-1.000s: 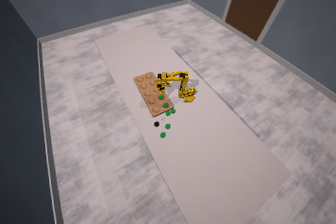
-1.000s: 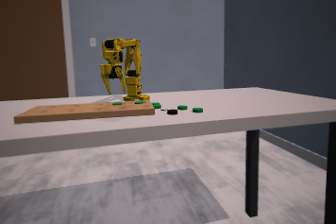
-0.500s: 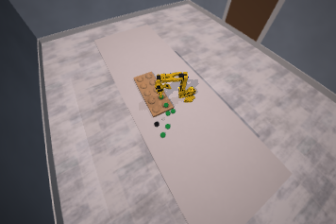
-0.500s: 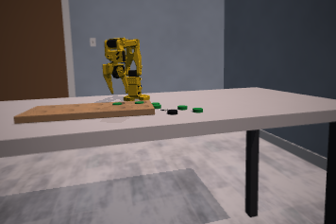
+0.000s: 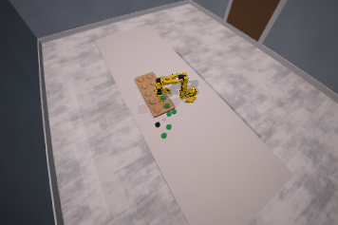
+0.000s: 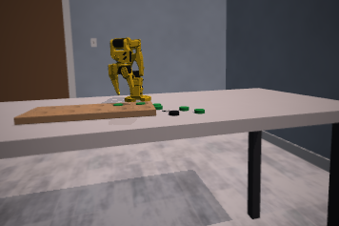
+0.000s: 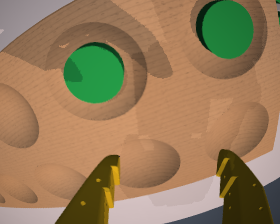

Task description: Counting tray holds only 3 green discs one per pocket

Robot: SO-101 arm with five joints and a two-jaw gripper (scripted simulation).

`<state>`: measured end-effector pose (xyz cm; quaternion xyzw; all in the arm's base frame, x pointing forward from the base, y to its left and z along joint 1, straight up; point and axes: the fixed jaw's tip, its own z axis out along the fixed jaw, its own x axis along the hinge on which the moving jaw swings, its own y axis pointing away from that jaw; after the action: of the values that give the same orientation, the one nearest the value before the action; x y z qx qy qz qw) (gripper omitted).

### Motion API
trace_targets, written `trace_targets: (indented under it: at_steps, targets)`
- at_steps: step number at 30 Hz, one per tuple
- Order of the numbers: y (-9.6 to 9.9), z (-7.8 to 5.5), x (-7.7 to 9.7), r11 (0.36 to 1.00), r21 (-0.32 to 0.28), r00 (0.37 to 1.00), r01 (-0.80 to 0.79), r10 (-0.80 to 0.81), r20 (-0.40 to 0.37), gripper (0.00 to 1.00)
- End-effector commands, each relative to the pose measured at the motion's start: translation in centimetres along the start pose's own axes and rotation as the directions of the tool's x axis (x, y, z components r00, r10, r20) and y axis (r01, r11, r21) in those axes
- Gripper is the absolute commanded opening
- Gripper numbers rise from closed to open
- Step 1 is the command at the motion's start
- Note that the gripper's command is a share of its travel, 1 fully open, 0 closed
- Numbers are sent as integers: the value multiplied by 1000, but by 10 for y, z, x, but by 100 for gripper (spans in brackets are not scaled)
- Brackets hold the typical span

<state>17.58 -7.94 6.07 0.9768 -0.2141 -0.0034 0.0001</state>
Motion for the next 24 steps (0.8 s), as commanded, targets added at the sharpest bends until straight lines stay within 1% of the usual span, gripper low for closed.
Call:
trace_targets:
  at_steps: [1,8,10,13,18,24]
  targets:
    - [-9,-10,7,997,11,995,-78,79,-58,27]
    - [-27,-10,10,969,25,968,-244,246,-54,27]
    - [-27,-10,10,969,25,968,-244,246,-54,27]
    - [-35,-10,10,947,31,946,-319,320,-51,27]
    - [-50,-10,11,895,41,894,-444,446,-45,27]
    - [-70,-10,9,807,51,806,-589,591,-34,27]
